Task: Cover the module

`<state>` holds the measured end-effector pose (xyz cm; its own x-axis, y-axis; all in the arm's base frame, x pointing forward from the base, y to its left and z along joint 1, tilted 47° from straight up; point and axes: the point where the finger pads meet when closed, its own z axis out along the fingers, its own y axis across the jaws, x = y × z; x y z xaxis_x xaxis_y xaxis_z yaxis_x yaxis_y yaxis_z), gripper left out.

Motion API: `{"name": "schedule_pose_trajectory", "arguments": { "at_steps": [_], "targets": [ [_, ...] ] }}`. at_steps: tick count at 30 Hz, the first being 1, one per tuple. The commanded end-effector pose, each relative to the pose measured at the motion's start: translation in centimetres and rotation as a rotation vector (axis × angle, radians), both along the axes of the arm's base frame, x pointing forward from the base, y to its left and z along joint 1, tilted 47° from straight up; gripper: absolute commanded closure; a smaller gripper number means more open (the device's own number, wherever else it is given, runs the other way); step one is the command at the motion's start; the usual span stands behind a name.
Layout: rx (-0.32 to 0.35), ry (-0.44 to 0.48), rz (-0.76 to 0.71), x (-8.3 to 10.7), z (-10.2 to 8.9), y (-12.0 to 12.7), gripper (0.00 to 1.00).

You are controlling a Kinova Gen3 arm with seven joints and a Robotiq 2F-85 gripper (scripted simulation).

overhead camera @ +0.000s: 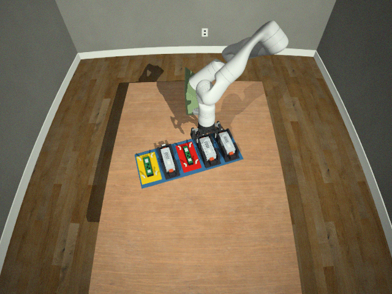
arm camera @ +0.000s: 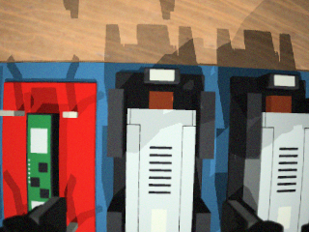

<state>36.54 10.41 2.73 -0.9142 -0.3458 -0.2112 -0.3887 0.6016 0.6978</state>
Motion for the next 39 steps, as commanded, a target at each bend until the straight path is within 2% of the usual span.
{"name": "schedule_pose_trajectory", "arguments": {
  "at_steps": [1,14,39],
  "targets": [
    [-0.001,-0.001,-0.001,0.09,-0.07,-0.14,0.00],
    [-0.001,-0.001,-0.001,0.19,-0.27,-0.30,0.00],
    [-0.001,-0.001,-0.001,-0.27,0.53,0.31,0.00]
  ]
}}
